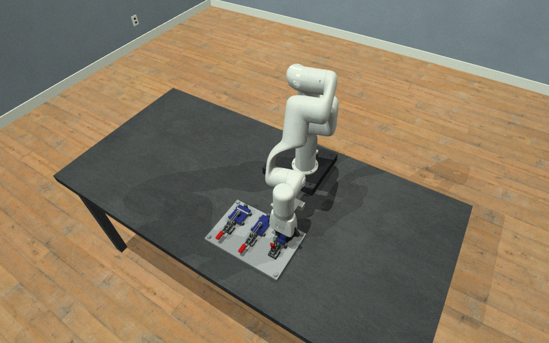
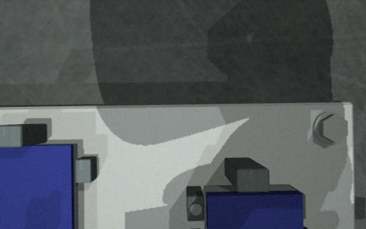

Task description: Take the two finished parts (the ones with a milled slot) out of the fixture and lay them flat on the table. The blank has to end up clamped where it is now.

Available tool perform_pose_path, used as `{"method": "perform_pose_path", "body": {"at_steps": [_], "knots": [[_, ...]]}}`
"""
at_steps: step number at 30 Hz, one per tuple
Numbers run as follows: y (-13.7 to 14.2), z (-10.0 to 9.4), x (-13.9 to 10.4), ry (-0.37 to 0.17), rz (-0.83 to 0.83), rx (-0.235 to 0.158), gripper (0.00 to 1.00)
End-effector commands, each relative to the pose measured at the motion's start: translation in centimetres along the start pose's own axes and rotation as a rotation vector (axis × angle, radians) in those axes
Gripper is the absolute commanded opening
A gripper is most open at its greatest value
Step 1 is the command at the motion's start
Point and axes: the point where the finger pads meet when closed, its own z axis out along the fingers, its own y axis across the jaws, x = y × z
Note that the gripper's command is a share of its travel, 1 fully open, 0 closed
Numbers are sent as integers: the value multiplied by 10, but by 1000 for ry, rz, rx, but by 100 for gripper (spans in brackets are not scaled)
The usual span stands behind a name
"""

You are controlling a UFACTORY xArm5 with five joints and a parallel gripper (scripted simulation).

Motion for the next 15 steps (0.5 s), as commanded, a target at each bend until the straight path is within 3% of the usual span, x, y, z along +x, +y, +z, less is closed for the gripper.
{"method": "perform_pose_path", "body": {"at_steps": [1, 15], "knots": [[0, -5, -1, -3, 0, -1, 0], [0, -17, -1, -3, 0, -1, 0]]}}
